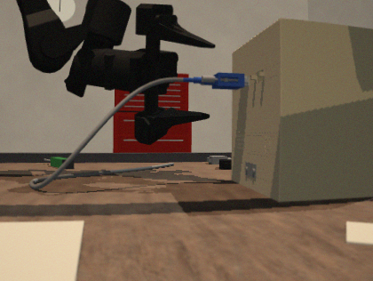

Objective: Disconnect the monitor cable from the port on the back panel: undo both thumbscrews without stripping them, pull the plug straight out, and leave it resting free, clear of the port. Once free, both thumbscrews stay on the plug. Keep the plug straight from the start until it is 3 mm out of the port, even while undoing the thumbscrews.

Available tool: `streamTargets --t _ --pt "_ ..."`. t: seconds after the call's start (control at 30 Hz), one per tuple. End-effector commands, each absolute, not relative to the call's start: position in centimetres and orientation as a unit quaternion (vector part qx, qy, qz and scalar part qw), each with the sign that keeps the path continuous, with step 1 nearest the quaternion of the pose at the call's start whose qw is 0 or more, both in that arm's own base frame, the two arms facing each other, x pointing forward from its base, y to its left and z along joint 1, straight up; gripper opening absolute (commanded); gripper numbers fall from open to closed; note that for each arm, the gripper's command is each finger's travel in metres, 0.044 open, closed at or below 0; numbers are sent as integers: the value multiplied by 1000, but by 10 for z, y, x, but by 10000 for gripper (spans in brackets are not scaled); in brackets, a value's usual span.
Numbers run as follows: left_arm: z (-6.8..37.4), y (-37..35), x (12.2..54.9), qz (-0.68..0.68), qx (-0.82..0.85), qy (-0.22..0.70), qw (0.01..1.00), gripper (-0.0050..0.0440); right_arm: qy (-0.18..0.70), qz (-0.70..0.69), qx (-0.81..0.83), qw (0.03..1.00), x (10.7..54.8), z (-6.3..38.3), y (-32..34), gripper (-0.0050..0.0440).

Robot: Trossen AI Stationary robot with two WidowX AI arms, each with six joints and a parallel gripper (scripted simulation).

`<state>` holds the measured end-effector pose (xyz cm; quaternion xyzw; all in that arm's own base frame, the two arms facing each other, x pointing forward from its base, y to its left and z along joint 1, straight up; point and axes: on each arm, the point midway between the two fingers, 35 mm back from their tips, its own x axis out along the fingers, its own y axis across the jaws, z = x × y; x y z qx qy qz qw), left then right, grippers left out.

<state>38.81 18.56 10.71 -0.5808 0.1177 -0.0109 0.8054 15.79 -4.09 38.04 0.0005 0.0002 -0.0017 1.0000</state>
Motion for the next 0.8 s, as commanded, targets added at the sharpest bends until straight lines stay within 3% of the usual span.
streamTargets --t 0.0,0.37,0.77 --pt "123 185 390 1 -530 127 838 440 -1 0 -3 1000 158 384 -39 440" --pt "122 180 384 23 -477 169 862 440 -1 0 -3 1000 158 384 -39 440" --pt "122 180 384 23 -477 169 862 152 -1 0 -3 1000 158 384 -39 440"
